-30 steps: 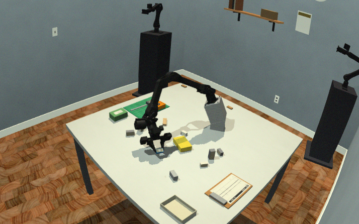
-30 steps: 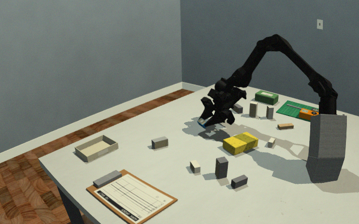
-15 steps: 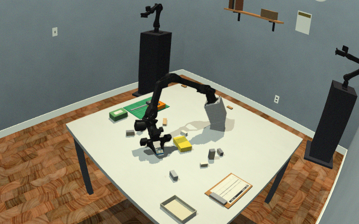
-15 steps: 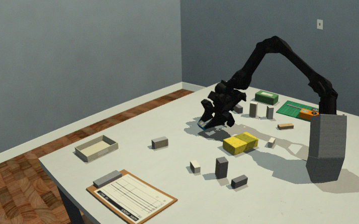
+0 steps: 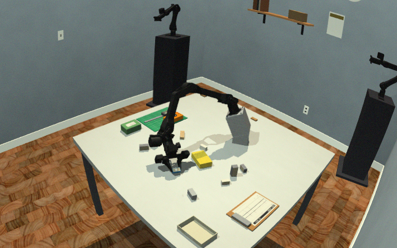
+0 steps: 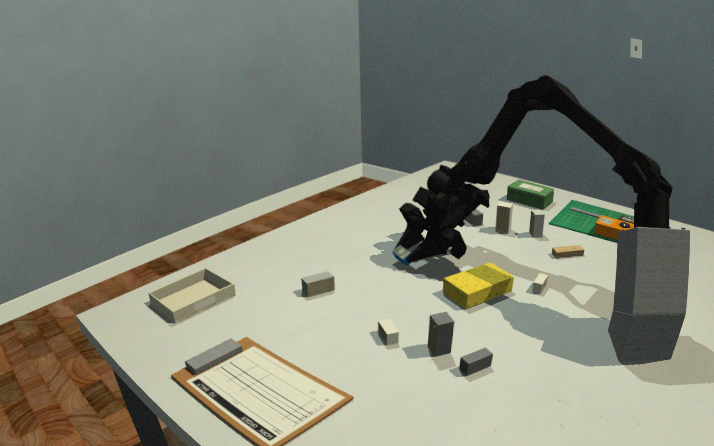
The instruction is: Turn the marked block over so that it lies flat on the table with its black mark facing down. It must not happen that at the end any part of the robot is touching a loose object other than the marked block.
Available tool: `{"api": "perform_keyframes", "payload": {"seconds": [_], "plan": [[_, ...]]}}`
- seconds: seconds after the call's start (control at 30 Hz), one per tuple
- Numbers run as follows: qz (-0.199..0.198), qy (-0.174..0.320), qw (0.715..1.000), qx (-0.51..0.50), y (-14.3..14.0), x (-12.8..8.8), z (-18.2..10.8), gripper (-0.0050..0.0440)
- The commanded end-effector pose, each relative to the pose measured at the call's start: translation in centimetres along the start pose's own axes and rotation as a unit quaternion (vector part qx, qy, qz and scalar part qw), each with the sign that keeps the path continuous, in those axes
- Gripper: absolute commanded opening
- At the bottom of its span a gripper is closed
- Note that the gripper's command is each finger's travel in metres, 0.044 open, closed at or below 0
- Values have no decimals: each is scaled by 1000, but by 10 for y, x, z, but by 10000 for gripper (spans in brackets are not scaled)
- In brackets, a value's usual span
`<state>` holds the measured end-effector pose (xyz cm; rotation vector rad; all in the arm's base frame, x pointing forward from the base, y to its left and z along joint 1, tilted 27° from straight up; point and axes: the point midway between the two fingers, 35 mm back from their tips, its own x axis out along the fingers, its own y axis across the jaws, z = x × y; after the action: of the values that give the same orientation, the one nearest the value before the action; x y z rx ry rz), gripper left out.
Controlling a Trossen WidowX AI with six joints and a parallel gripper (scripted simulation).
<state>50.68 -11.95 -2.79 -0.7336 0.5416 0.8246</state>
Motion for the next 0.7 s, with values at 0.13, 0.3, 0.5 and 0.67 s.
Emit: {"api": "perform_keyframes", "payload": {"seconds": [0.13, 0.3, 0.5, 0.67], "plan": [[-9, -2, 1000, -8, -8, -1, -1, -50], [-9, -2, 1000, -8, -8, 0, -3, -50], [-8, -2, 1000, -7, -7, 1, -3, -50], [-8, -2, 1000, -7, -7, 1, -3, -50]]}}
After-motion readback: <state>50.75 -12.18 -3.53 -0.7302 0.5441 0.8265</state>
